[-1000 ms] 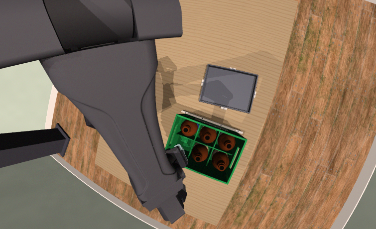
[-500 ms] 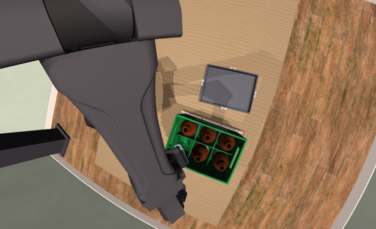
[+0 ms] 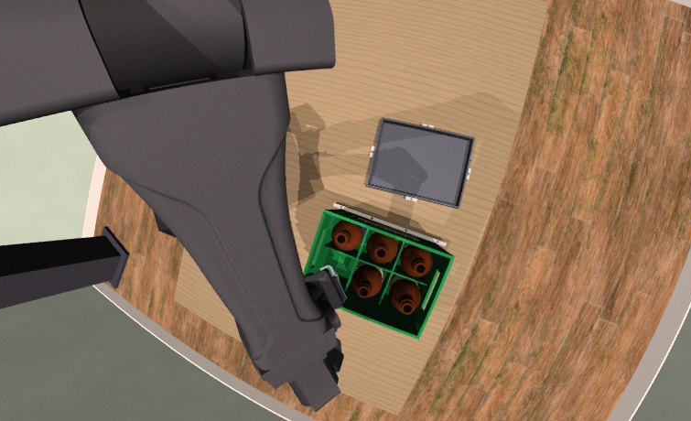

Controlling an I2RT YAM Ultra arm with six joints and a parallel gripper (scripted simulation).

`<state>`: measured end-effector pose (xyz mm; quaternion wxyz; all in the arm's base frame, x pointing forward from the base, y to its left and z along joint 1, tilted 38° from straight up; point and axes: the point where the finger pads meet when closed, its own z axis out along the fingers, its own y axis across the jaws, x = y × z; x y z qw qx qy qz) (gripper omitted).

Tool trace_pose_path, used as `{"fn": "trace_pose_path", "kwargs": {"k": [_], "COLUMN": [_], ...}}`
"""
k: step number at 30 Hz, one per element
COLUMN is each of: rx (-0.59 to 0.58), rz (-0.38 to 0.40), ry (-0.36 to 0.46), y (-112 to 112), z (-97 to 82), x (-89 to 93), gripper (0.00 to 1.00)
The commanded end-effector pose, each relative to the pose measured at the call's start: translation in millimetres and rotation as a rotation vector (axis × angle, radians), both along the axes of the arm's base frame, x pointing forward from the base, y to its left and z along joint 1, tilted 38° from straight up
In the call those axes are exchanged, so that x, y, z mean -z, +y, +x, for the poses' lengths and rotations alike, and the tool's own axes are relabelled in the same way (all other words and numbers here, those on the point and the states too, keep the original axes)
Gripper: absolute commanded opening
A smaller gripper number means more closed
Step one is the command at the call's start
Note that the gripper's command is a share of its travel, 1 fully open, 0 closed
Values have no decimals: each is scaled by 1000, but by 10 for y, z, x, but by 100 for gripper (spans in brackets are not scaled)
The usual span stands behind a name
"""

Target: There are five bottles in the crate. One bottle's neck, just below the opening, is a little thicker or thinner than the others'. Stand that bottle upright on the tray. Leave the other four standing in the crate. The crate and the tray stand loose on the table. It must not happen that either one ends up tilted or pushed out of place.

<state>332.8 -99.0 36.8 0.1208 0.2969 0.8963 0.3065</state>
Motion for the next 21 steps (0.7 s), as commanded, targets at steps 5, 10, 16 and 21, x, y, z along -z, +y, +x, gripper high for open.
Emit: {"fn": "trace_pose_path", "kwargs": {"k": [5,10,16,21], "rx": [9,9,9,10], "rz": [-13,-13,-14,-11], "ry": [-11,-11,-12,-7], "y": [-54,-54,-72,-79], "z": [37,38,55,57], "x": [-30,-30,-29,-12], "gripper": [61,61,61,61]}}
